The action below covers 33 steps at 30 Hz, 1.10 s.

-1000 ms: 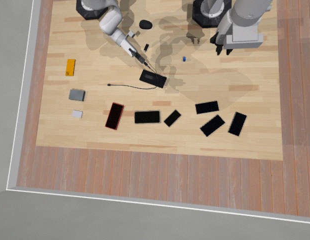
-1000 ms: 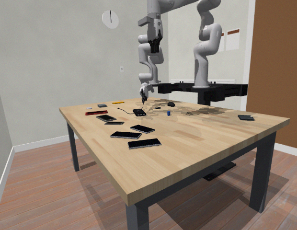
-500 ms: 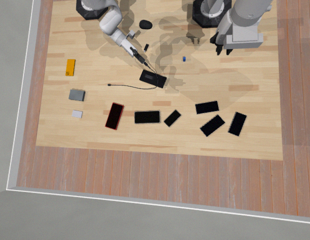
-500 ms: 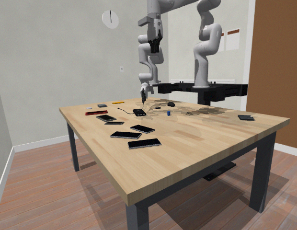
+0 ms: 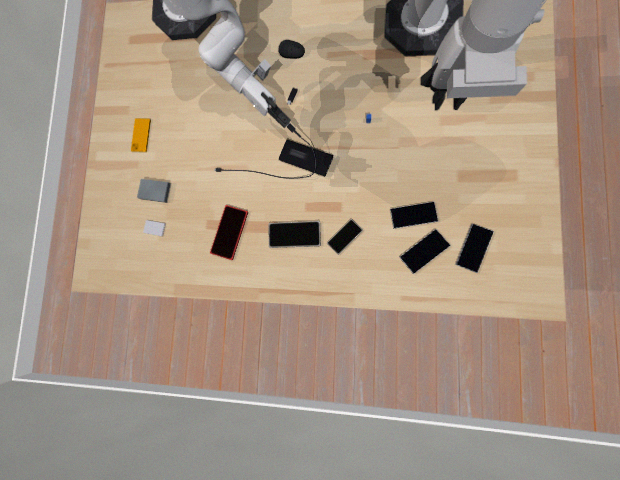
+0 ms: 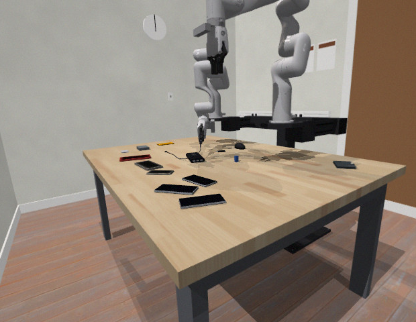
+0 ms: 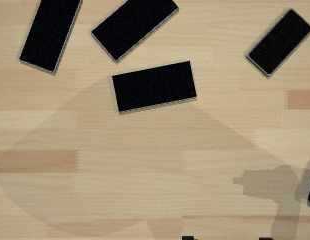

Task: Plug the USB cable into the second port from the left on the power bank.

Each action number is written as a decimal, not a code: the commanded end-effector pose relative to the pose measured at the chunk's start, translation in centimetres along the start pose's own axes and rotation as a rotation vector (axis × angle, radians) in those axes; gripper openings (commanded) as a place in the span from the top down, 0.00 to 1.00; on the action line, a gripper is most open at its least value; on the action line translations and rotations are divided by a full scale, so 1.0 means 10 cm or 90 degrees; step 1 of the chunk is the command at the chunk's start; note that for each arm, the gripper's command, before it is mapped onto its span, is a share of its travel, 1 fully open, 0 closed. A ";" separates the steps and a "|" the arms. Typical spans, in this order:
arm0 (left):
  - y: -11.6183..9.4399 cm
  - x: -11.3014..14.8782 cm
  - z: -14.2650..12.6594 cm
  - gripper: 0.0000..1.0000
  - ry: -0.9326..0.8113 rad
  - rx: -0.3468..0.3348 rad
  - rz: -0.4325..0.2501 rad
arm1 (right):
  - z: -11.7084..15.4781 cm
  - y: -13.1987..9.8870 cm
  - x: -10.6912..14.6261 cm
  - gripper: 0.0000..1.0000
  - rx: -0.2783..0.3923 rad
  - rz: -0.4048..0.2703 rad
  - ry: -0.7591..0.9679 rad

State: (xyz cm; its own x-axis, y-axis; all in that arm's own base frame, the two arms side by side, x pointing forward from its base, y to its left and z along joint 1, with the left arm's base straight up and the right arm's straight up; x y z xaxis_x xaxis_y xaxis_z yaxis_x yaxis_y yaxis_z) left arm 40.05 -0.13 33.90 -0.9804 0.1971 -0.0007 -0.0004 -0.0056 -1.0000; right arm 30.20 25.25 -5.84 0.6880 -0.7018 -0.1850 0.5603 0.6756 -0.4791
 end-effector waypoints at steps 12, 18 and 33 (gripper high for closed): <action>-0.02 0.00 -0.01 0.68 0.002 -0.002 0.003 | 0.01 0.00 0.00 1.00 0.002 0.000 -0.002; 0.06 -0.05 0.07 0.68 -0.003 0.016 -0.003 | 0.01 0.00 0.00 1.00 0.002 0.000 -0.002; 0.59 -0.36 0.65 0.68 -0.058 0.133 -0.044 | 0.01 0.00 0.00 1.00 0.002 0.000 -0.002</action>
State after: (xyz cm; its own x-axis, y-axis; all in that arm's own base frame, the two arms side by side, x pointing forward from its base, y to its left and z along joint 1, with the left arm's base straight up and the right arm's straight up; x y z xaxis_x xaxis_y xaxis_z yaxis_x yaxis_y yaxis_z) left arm 41.96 -6.85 28.14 -0.9894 0.1217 0.0787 -0.1005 -0.1843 -0.9777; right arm 30.20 25.25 -5.84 0.6892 -0.7011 -0.1829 0.5601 0.6757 -0.4792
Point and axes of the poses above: on each arm, the point where the finger pads meet when closed, its own y axis out along the fingers, its own z axis across the jaws, x = y × z, the point moved 9 cm from there along -y, back along the fingers, and after that the axes turned 12 degrees about y, right-handed, at the moved point
